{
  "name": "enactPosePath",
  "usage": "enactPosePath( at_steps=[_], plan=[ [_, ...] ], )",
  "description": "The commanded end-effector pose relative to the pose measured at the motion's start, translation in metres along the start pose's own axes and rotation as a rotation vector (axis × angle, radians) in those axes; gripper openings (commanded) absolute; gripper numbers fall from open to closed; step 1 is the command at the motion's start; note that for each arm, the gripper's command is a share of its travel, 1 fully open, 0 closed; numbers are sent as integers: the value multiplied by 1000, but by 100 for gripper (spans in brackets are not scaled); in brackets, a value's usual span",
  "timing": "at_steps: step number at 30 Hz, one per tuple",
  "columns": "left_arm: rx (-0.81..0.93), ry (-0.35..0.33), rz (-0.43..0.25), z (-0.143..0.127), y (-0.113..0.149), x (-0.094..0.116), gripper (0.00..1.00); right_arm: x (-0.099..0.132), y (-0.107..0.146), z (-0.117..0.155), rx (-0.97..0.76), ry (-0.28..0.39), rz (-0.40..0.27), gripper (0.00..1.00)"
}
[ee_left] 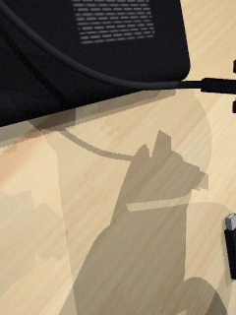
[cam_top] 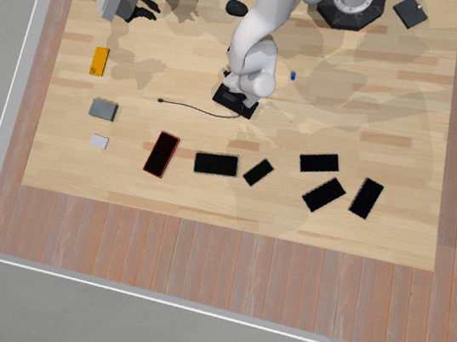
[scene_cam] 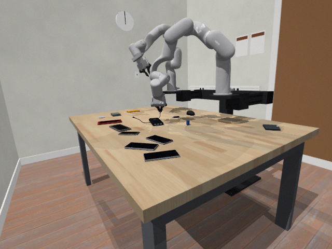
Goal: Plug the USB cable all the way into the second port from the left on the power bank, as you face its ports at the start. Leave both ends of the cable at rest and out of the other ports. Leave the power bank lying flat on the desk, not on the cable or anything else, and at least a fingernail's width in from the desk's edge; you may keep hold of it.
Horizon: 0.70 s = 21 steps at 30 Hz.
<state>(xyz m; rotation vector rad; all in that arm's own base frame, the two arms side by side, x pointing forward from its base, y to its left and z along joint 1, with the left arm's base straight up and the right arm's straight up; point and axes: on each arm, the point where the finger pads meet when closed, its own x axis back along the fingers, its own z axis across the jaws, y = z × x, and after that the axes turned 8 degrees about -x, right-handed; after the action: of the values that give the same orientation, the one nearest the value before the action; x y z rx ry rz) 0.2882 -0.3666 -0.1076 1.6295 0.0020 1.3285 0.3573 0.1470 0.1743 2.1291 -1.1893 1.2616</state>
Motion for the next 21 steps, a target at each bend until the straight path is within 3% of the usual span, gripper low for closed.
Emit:
enactPosePath(
  at_steps=[1,17,21],
  plan=[
    [-3,3,0,2,1,1,0,12,2,8,-61,49,-11,19],
    [-3,3,0,2,1,1,0,75,20,49,-410,309,8,19],
    [-3,3,0,2,1,1,0,84,23,55,-458,345,19,19]
  ],
)
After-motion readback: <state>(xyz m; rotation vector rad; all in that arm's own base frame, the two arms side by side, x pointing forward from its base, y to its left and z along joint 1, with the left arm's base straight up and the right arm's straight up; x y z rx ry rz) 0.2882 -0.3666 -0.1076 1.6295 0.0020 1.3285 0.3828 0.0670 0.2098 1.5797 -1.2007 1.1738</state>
